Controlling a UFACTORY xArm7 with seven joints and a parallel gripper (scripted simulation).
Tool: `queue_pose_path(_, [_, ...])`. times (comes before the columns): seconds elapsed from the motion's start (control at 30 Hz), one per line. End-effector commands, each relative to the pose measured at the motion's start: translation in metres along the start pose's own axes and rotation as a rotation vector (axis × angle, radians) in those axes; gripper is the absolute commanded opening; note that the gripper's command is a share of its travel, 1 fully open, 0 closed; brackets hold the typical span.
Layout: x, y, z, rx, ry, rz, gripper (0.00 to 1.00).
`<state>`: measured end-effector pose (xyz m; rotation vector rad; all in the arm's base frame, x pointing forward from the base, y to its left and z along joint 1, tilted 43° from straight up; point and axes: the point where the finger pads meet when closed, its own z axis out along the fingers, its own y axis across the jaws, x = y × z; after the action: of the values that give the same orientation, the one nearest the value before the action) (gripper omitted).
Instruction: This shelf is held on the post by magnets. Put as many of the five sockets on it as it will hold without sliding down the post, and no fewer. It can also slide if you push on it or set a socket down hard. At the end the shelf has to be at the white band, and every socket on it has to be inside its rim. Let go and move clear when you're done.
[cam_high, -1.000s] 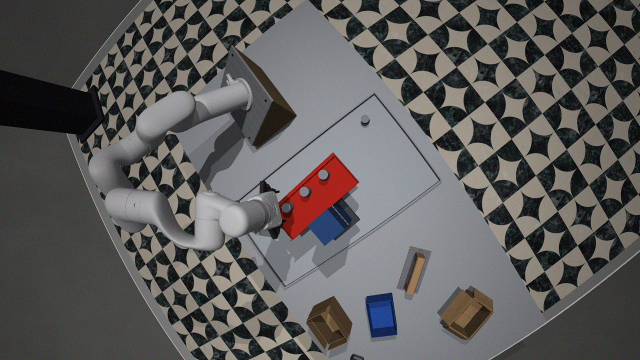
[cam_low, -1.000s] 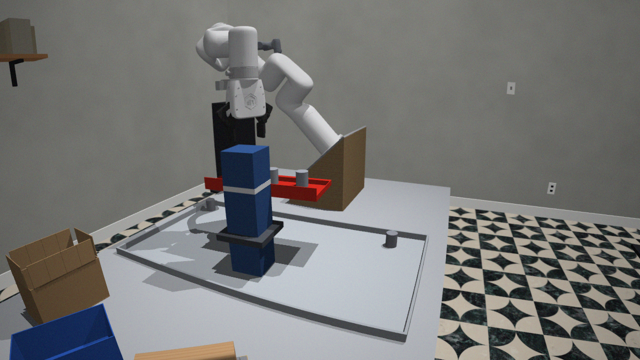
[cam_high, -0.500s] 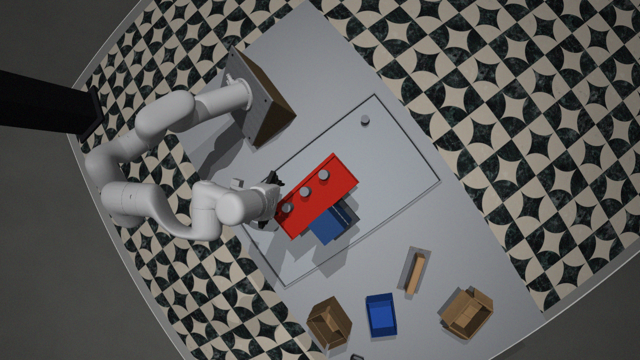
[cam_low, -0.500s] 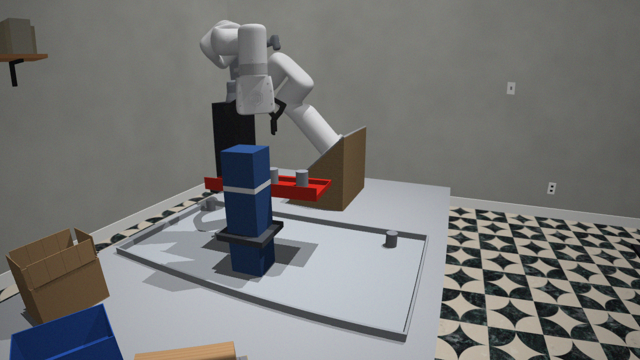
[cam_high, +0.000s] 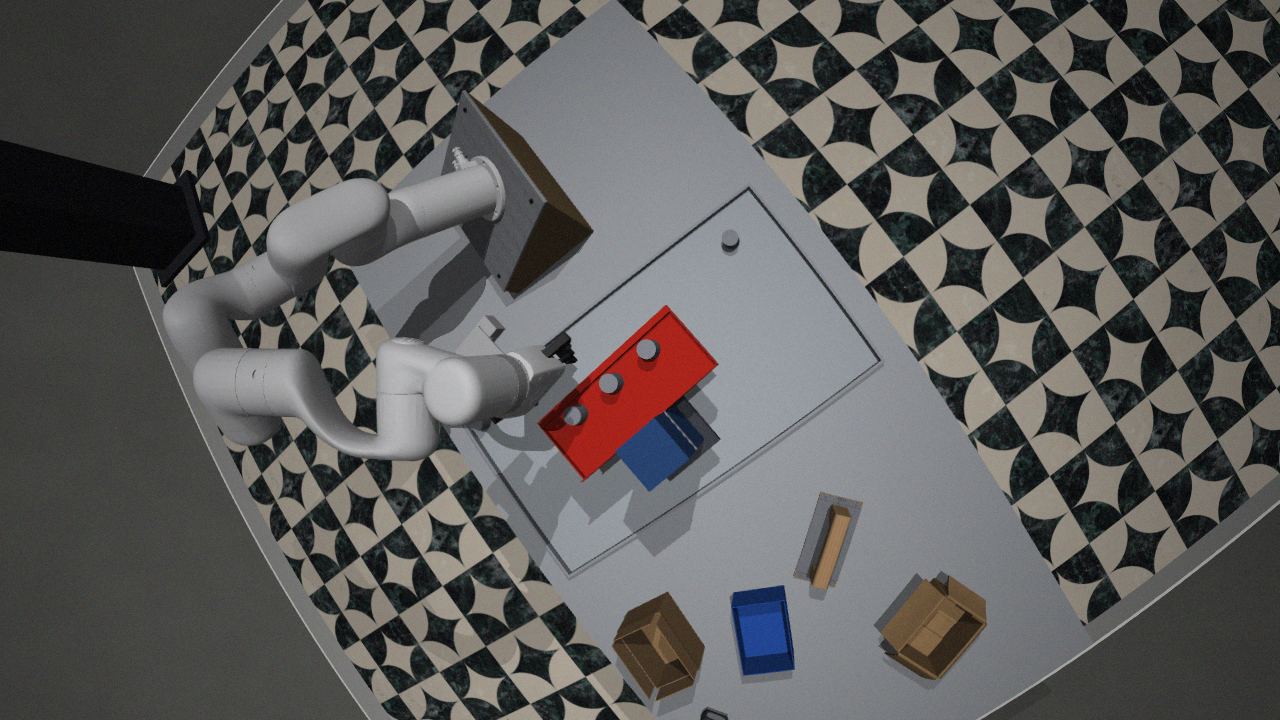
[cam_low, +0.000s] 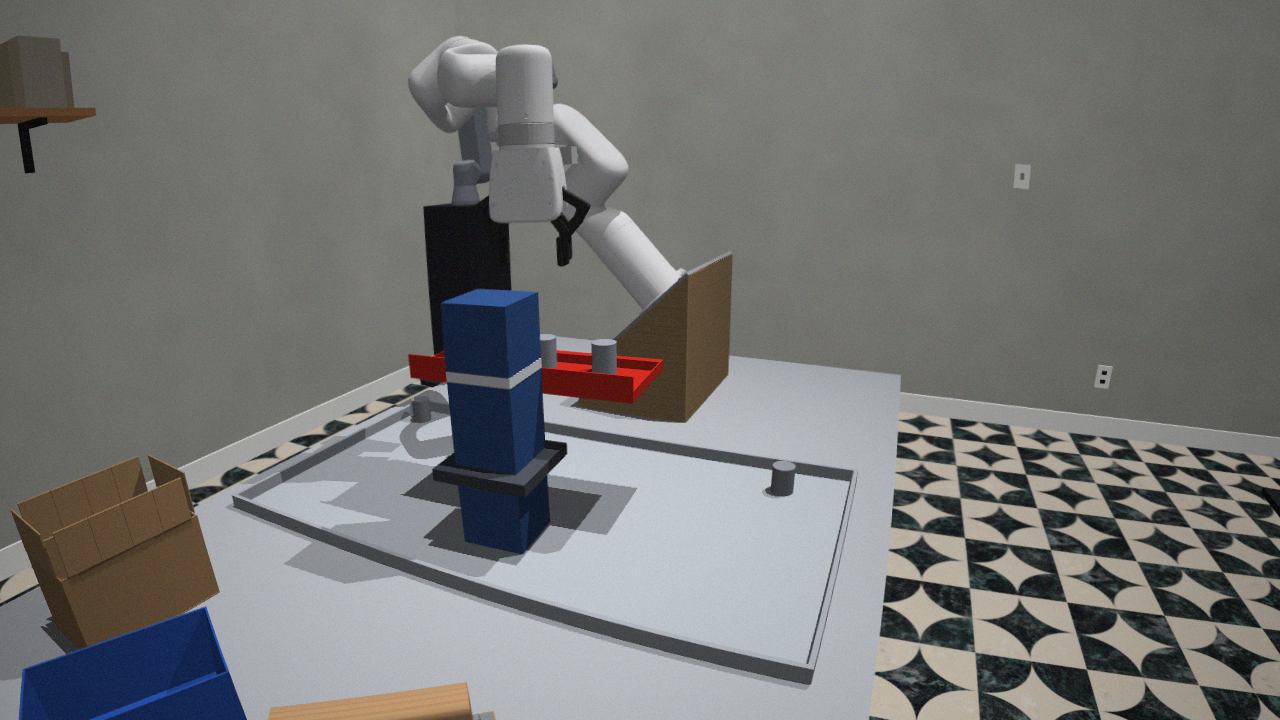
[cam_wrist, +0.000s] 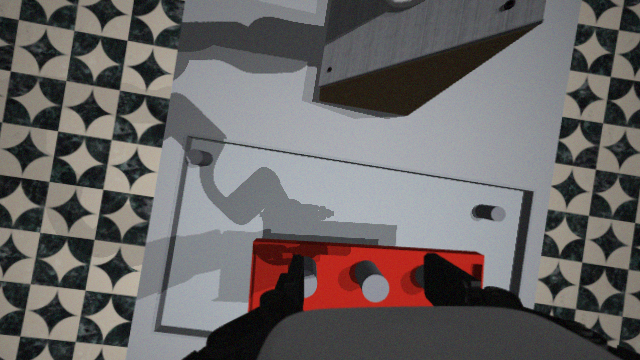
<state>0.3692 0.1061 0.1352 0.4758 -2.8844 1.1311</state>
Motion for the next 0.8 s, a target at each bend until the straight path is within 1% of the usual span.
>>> queue_pose_path(0.0, [0.007, 0.006, -0.003, 0.01, -0.01, 0.179, 1.0])
queue_pose_path(0.07, [0.007, 0.006, -0.003, 0.01, -0.01, 0.179, 1.0])
queue_pose_path(0.13, [0.014, 0.011, -0.004, 0.01, -0.011, 0.337, 1.0])
queue_pose_path(0.2, [0.014, 0.011, -0.004, 0.01, -0.011, 0.337, 1.0])
queue_pose_path(0.23, [0.018, 0.014, -0.005, 0.01, -0.011, 0.416, 1.0])
queue_pose_path(0.27, [0.018, 0.014, -0.005, 0.01, -0.011, 0.416, 1.0])
queue_pose_path(0.3, [0.022, 0.016, -0.005, 0.009, -0.011, 0.494, 1.0])
queue_pose_path(0.33, [0.022, 0.016, -0.005, 0.009, -0.011, 0.494, 1.0])
queue_pose_path(0.37, [0.025, 0.018, -0.005, 0.009, -0.011, 0.571, 1.0])
queue_pose_path(0.4, [0.025, 0.018, -0.005, 0.009, -0.011, 0.571, 1.0])
queue_pose_path(0.43, [0.029, 0.021, -0.005, 0.009, -0.012, 0.647, 1.0])
queue_pose_path(0.5, [0.029, 0.021, -0.005, 0.009, -0.012, 0.647, 1.0])
queue_pose_path(0.53, [0.033, 0.023, -0.005, 0.009, -0.012, 0.721, 1.0])
queue_pose_path(0.63, [0.033, 0.023, -0.005, 0.009, -0.012, 0.721, 1.0])
queue_pose_path(0.7, [0.039, 0.027, -0.005, 0.009, -0.012, 0.865, 1.0])
queue_pose_path(0.73, [0.039, 0.027, -0.005, 0.009, -0.012, 0.865, 1.0])
queue_pose_path(0.77, [0.043, 0.028, -0.005, 0.009, -0.013, 0.934, 1.0])
